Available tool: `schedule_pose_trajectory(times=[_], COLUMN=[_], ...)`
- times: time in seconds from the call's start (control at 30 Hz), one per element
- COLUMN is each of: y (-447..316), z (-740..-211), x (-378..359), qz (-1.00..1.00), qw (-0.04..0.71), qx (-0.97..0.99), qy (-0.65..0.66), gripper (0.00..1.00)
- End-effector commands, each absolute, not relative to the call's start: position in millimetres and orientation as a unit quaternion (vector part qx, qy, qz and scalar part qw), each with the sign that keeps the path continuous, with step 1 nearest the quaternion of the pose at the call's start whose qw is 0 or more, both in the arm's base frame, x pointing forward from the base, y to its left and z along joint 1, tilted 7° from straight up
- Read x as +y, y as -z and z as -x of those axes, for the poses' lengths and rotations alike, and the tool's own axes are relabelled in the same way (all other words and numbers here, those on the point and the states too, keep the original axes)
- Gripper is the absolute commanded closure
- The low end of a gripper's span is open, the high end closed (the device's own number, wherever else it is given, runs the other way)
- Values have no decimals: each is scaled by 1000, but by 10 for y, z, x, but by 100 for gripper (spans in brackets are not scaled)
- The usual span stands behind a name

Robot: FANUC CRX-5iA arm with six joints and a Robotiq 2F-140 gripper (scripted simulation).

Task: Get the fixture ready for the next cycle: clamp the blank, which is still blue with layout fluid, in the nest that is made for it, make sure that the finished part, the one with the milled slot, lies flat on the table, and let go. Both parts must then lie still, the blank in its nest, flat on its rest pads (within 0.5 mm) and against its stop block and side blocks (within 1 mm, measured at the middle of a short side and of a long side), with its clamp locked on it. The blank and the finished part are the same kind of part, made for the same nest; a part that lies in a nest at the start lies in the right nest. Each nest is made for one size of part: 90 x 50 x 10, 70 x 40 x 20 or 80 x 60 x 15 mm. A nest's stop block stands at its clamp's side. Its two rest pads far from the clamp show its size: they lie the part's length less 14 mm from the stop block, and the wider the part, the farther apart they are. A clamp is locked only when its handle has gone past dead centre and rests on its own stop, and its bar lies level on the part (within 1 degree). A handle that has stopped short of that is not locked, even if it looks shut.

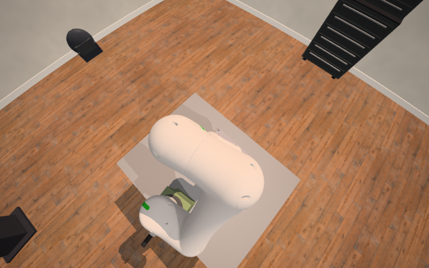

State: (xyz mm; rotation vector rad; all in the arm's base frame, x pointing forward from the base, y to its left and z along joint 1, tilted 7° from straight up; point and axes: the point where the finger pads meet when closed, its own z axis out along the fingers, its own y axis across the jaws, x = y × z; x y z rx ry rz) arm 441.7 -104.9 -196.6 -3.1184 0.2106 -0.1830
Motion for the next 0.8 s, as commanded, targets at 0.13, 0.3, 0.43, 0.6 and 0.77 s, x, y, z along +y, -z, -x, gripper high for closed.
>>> schedule_pose_trajectory(times=[0.13,0.3,0.43,0.6,0.77], y=[1931,1922,1922,1969,2132], z=[-4721,-4794,-4796,-4802,-4821], x=[-882,-841,-839,-839,-839], qz=[996,996,996,996,996], qw=[5,5,5,5,5], qx=[68,68,68,68,68], qy=[58,58,58,58,58], gripper=[100,100,100,100,100])
